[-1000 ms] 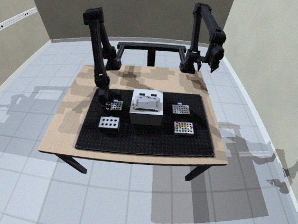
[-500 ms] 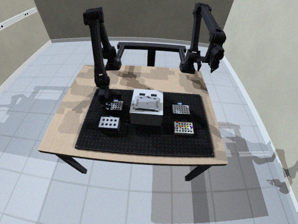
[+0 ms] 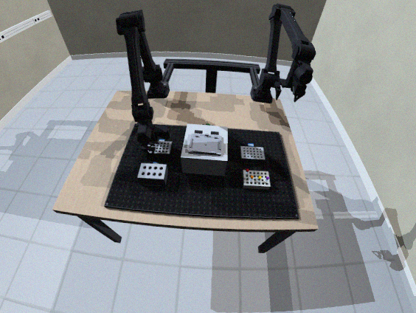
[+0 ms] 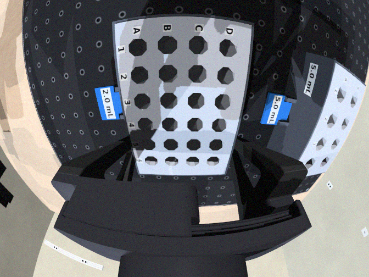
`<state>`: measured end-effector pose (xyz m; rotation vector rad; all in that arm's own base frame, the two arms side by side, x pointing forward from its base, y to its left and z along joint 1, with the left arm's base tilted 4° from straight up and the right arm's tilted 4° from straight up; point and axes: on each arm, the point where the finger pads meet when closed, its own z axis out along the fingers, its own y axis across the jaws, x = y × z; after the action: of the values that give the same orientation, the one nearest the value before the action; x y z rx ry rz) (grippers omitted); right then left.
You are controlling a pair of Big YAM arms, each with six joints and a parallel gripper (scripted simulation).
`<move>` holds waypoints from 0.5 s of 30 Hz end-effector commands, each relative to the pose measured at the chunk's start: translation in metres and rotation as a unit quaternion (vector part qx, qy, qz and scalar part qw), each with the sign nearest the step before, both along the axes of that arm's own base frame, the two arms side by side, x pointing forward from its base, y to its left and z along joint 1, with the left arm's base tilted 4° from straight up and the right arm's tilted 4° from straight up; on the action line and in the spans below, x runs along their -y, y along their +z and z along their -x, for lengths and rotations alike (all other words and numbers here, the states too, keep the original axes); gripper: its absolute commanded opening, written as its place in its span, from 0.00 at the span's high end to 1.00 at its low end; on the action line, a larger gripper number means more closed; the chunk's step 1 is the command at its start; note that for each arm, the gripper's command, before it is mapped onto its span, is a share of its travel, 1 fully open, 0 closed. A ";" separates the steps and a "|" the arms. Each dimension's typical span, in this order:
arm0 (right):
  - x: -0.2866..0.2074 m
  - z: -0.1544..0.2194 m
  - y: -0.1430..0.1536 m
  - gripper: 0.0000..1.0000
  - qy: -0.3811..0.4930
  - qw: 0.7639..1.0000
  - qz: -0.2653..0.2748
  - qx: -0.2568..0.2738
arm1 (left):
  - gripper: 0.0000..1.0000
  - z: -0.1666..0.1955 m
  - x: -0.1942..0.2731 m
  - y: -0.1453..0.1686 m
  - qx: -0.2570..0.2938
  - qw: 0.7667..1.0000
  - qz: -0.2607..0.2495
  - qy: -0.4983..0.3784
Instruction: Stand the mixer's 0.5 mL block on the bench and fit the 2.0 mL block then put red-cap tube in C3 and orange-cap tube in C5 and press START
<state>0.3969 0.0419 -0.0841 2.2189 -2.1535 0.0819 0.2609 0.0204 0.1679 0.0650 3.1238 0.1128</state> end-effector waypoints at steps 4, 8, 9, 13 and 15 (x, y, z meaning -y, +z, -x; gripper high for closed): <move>-0.011 -0.033 0.028 1.00 0.013 0.999 -0.005 0.036 | 0.00 -0.005 -0.003 0.010 0.013 1.000 0.000 0.004; -0.010 -0.027 0.027 1.00 0.013 0.999 -0.005 0.036 | 0.00 -0.005 -0.003 0.010 0.013 1.000 0.000 0.005; -0.010 -0.026 0.027 1.00 0.013 0.999 -0.005 0.036 | 0.00 -0.005 -0.003 0.010 0.013 1.000 0.000 0.005; -0.010 -0.021 0.025 1.00 0.013 0.999 -0.006 0.036 | 0.00 -0.005 -0.003 0.010 0.013 1.000 0.000 0.005; -0.009 -0.015 0.024 1.00 0.013 0.999 -0.005 0.029 | 0.00 -0.005 -0.003 0.010 0.014 1.000 0.000 0.005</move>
<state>0.3965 0.0418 -0.0837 2.2173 -2.1520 0.0792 0.2609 0.0204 0.1679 0.0650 3.1238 0.1128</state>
